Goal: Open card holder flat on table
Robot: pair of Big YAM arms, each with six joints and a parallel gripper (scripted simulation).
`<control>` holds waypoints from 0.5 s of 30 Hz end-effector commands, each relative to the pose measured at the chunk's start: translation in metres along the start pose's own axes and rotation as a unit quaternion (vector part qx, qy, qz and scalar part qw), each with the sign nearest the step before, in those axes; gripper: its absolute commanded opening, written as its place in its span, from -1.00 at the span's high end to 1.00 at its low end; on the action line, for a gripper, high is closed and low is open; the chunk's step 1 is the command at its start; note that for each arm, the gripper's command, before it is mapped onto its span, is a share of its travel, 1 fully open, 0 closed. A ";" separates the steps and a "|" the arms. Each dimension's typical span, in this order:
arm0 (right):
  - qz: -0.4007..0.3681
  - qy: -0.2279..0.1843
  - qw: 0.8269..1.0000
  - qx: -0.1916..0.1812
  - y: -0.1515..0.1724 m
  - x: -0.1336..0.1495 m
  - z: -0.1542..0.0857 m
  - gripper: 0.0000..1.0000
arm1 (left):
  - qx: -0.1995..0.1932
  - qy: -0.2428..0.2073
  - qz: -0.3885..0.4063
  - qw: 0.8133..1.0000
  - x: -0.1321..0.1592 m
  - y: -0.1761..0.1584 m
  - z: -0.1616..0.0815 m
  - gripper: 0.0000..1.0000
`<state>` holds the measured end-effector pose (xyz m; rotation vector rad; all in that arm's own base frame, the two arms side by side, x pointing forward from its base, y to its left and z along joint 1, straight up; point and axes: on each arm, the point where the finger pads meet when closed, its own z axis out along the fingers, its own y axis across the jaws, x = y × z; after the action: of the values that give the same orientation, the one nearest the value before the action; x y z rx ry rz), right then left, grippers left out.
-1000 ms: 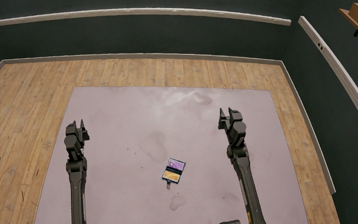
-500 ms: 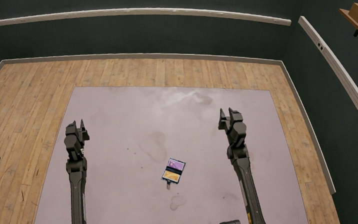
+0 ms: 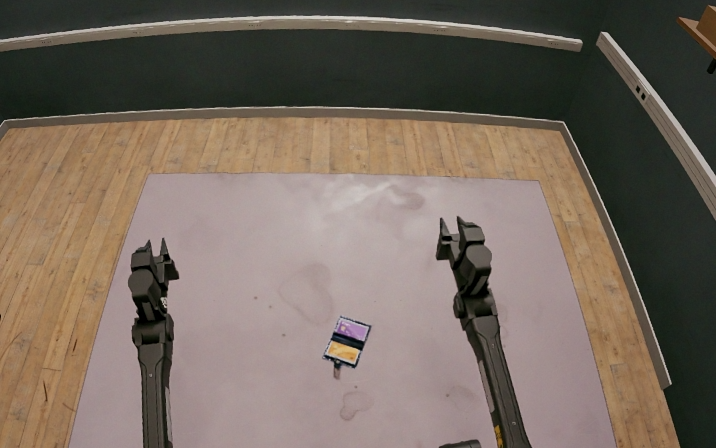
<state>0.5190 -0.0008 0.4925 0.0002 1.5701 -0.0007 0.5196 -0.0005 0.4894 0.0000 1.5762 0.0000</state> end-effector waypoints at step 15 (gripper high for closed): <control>0.000 -0.022 1.000 -0.004 0.005 -0.026 0.003 0.15 | 0.000 -0.041 0.000 0.999 -0.048 0.000 0.000 0.28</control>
<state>0.5190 -0.0005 0.4925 -0.0001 1.5701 -0.0003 0.5196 -0.0005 0.4923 0.0000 1.5709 0.0000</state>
